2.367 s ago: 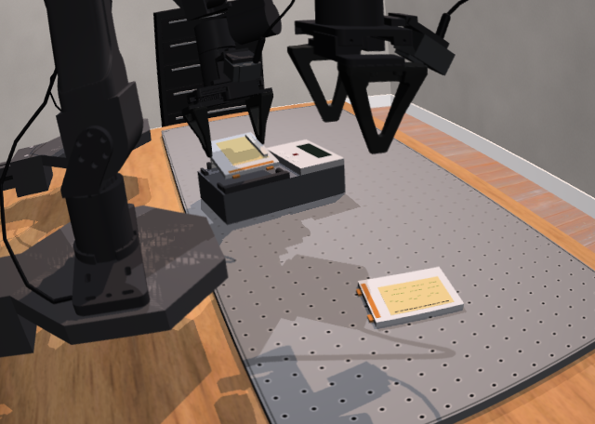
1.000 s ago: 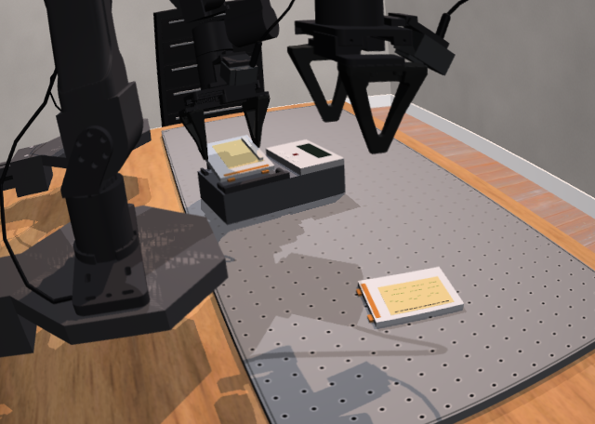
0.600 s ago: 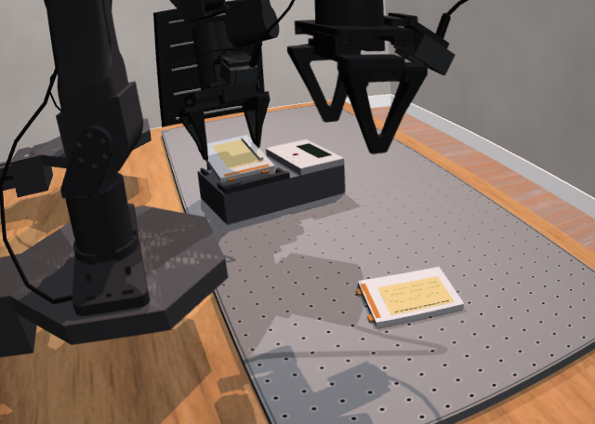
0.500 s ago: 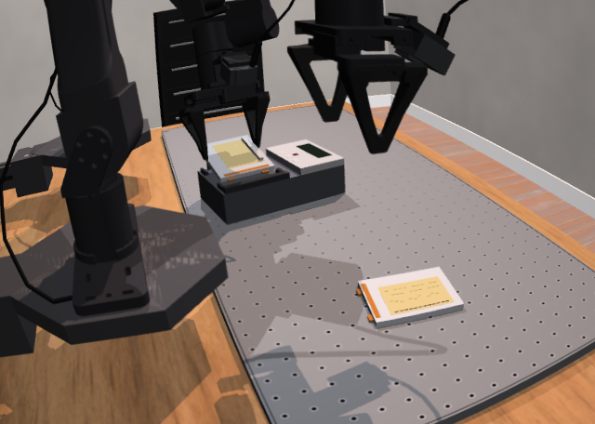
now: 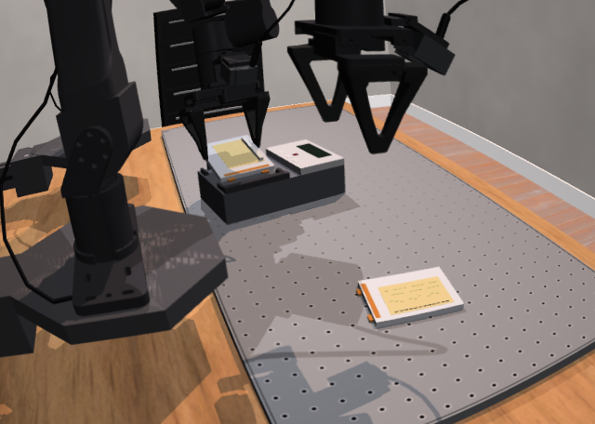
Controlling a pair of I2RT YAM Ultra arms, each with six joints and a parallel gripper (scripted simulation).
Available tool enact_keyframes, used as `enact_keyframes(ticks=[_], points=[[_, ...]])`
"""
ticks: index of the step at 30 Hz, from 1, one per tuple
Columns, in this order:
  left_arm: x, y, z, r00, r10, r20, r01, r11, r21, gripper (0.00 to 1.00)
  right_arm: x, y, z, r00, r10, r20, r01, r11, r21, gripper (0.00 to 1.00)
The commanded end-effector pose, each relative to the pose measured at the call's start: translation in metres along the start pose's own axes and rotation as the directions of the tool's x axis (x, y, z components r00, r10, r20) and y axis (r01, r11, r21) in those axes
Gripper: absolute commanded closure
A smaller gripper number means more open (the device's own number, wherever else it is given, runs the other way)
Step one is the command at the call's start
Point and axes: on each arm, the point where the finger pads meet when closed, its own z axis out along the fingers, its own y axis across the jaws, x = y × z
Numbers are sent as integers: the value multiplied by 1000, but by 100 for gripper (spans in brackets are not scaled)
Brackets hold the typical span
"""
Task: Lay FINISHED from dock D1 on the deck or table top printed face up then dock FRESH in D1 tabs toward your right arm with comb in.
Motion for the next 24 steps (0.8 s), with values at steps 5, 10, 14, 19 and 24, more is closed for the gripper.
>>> enact_keyframes(ticks=[5, 10, 14, 19, 24], points=[[-17, 9, -14, 998, 11, 56, -9, 999, -35, 100, -6, -6, -11, 1000, 8, 29, -9, 1000, 14, 0], [-17, 9, -14, 998, 11, 56, -9, 999, -35, 100, -6, -6, -11, 1000, 8, 29, -9, 1000, 14, 0], [-18, 10, -14, 998, 11, 64, -8, 999, -43, 100, -6, -6, -11, 1000, 8, 29, -9, 1000, 14, 0], [-20, 12, -16, 998, 11, 64, -8, 999, -43, 100, -6, -6, -11, 1000, 8, 29, -9, 1000, 14, 0], [-20, 12, -16, 998, 11, 64, -8, 999, -43, 100, -6, -6, -11, 1000, 8, 29, -9, 1000, 14, 0]])
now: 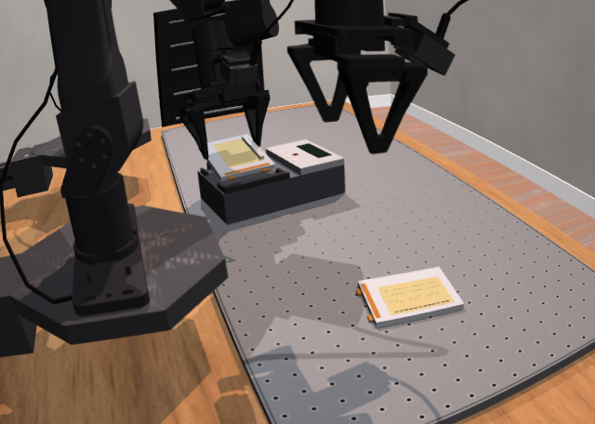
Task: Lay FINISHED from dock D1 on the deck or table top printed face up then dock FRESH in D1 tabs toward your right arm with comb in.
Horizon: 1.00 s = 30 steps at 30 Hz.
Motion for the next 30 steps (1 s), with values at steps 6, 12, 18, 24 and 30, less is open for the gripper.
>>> enact_keyframes(ticks=[6, 12, 18, 24, 30], points=[[-19, 12, -14, 998, 9, 60, -7, 999, -39, 100, -6, -6, -11, 1000, 8, 29, -9, 1000, 14, 0], [-20, 15, -15, 998, 8, 63, -5, 999, -43, 100, -6, -6, -11, 1000, 8, 29, -9, 1000, 14, 0], [-20, 15, -15, 998, 8, 63, -5, 999, -43, 100, -6, -6, -11, 1000, 8, 29, -9, 1000, 14, 0], [-20, 15, -15, 998, 8, 63, -5, 999, -43, 100, -6, -6, -11, 1000, 8, 29, -9, 1000, 14, 0], [-18, 14, -14, 998, 4, 58, -1, 999, -40, 100, -6, -6, -11, 1000, 8, 29, -9, 1000, 14, 0]])
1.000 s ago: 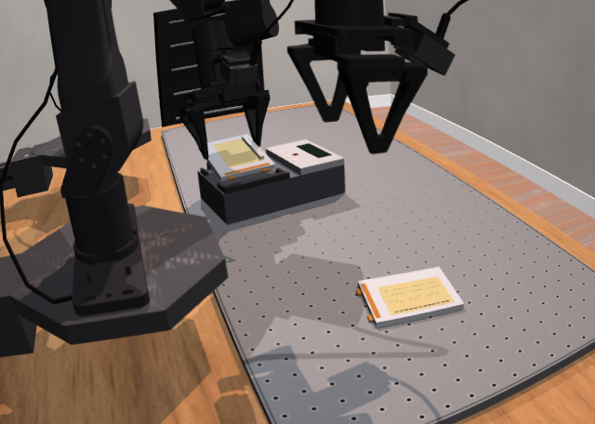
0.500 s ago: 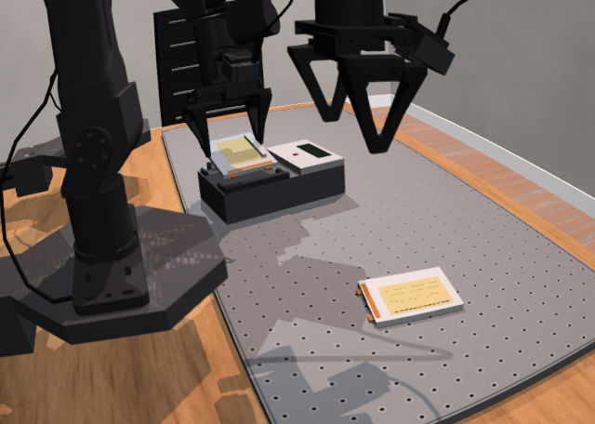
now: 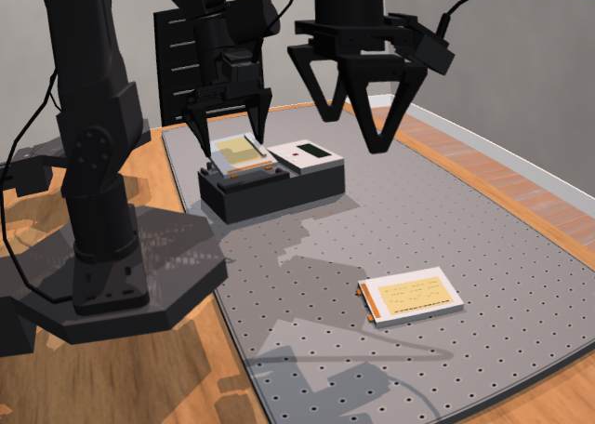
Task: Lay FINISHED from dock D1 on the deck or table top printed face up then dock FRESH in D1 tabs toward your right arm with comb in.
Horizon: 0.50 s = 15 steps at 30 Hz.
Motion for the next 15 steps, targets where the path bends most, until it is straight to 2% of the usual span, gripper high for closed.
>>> enact_keyframes(ticks=[1, 15], points=[[-15, 12, -12, 999, 1, 51, 1, 999, -33, 100, -6, -6, -11, 1000, 8, 29, -9, 1000, 14, 0], [-13, 12, -10, 999, -3, 46, 4, 1000, -30, 100, -6, -6, -11, 1000, 8, 29, -9, 1000, 14, 0]])
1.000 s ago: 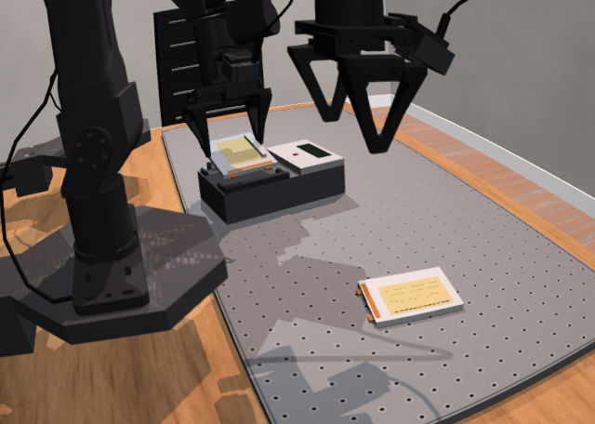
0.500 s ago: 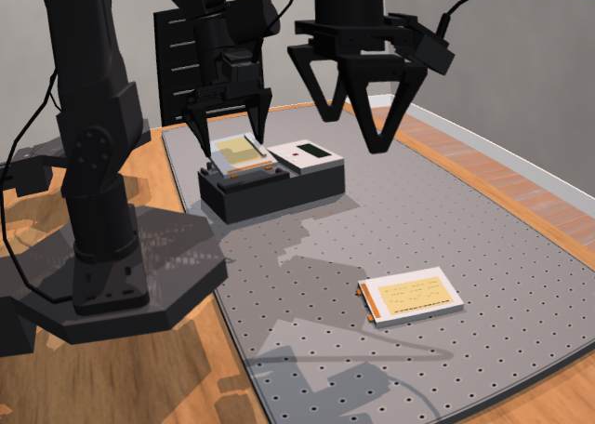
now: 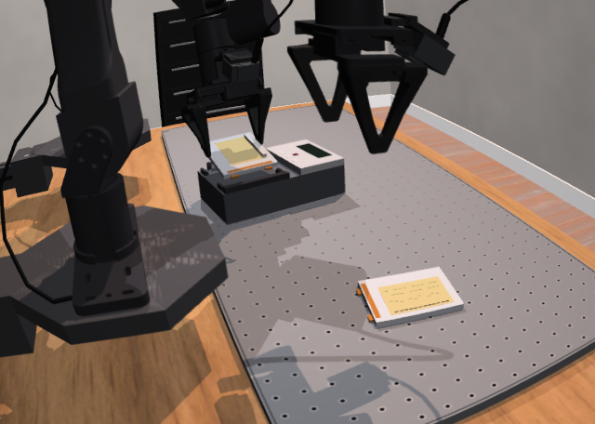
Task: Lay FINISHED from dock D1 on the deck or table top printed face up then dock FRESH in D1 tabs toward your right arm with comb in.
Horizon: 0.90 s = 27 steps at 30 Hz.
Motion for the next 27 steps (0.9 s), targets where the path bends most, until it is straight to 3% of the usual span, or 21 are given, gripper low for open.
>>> enact_keyframes(ticks=[1, 27], points=[[-13, 12, -10, 999, -3, 46, 4, 1000, -30, 100, -6, -6, -11, 1000, 8, 29, -9, 1000, 14, 0], [-11, 10, -9, 999, -2, 42, 3, 1000, -25, 100, -6, -6, -11, 1000, 8, 29, -9, 1000, 14, 0]])
